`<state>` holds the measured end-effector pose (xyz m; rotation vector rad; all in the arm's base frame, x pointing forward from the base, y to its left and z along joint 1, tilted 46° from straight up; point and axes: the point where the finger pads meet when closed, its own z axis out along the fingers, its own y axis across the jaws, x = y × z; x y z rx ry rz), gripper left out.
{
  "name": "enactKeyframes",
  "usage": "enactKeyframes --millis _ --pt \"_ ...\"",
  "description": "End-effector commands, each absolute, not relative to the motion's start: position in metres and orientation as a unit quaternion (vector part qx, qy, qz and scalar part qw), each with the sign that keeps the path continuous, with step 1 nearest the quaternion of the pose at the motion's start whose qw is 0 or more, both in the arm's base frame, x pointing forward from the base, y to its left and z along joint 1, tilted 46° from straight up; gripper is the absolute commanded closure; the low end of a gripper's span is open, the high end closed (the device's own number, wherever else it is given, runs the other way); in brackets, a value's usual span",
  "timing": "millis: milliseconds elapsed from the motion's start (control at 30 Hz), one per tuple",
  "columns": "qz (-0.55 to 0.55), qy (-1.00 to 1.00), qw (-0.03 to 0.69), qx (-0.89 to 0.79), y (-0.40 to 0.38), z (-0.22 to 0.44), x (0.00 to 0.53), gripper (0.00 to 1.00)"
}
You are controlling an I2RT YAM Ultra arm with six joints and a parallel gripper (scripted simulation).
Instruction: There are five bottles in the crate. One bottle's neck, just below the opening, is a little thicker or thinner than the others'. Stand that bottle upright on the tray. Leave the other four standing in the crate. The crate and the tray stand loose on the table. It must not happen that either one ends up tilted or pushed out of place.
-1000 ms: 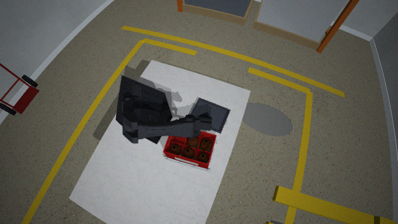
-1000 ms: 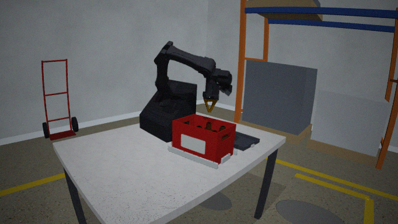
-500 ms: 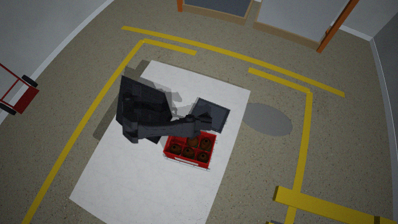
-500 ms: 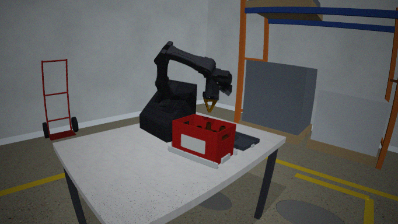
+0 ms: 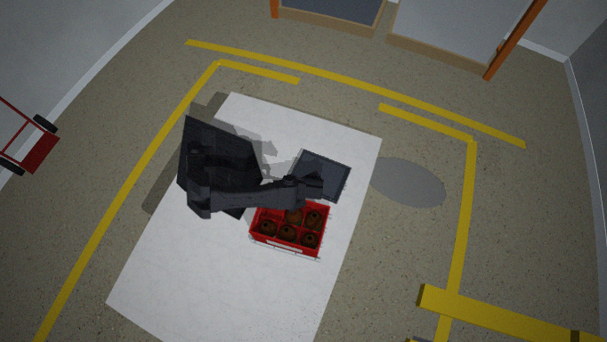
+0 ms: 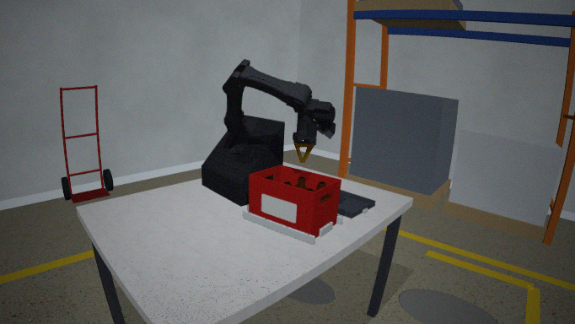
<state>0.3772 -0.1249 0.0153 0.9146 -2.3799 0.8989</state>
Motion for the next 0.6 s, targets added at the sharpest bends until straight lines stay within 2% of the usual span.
enactKeyframes --millis 0,300,567 --pt "0.328 -0.860 0.196 0.337 -0.112 0.028 0.387 1.00" --pt "0.321 -0.859 0.213 0.338 -0.124 0.021 0.396 1.00" --pt "0.325 -0.857 0.214 0.337 -0.158 0.047 0.442 1.00"
